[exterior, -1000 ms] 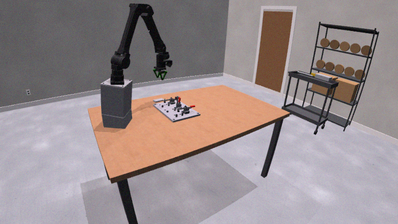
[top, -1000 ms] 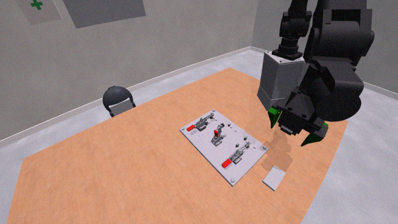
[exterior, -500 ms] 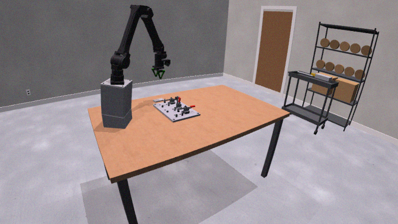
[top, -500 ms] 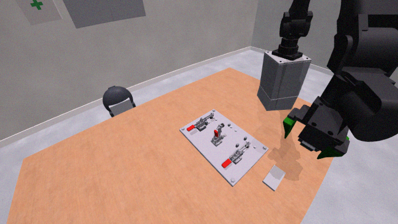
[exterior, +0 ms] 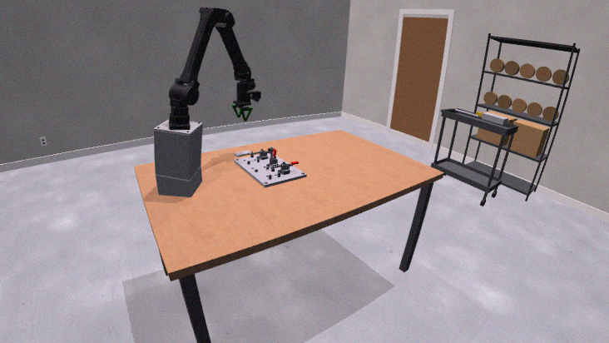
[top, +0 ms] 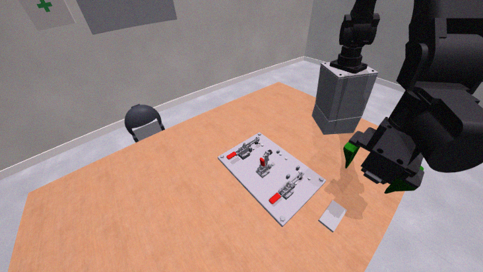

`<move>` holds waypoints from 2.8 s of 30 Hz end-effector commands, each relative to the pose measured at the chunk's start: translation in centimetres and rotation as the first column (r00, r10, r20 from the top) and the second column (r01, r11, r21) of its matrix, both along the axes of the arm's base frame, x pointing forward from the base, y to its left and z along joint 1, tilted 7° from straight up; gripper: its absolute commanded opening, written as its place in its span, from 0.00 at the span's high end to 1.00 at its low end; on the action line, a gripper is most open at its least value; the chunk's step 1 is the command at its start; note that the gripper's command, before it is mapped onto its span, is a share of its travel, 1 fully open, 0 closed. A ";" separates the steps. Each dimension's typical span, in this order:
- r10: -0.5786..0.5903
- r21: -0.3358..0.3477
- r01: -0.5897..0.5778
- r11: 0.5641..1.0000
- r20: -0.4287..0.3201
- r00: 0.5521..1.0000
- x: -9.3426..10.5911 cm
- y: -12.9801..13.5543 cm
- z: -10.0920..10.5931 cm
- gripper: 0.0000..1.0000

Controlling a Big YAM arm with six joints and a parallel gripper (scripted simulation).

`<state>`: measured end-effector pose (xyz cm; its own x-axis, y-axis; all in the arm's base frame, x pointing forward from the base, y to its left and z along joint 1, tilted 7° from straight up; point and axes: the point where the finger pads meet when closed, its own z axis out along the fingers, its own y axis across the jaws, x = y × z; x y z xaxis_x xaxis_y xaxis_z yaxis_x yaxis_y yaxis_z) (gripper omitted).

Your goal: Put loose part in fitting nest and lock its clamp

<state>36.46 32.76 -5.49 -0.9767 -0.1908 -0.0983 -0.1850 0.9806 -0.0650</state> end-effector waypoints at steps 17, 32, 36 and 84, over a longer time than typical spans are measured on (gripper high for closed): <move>-0.014 0.009 0.014 1.000 0.011 1.000 1.2 1.0 0.1 0.08; 0.061 0.000 -0.061 0.998 0.008 0.998 1.2 0.9 0.1 0.08; 0.061 -0.001 -0.061 0.998 0.006 0.998 1.1 0.9 0.0 0.08; 0.060 -0.008 -0.060 0.998 -0.001 0.998 0.7 0.4 -0.4 0.08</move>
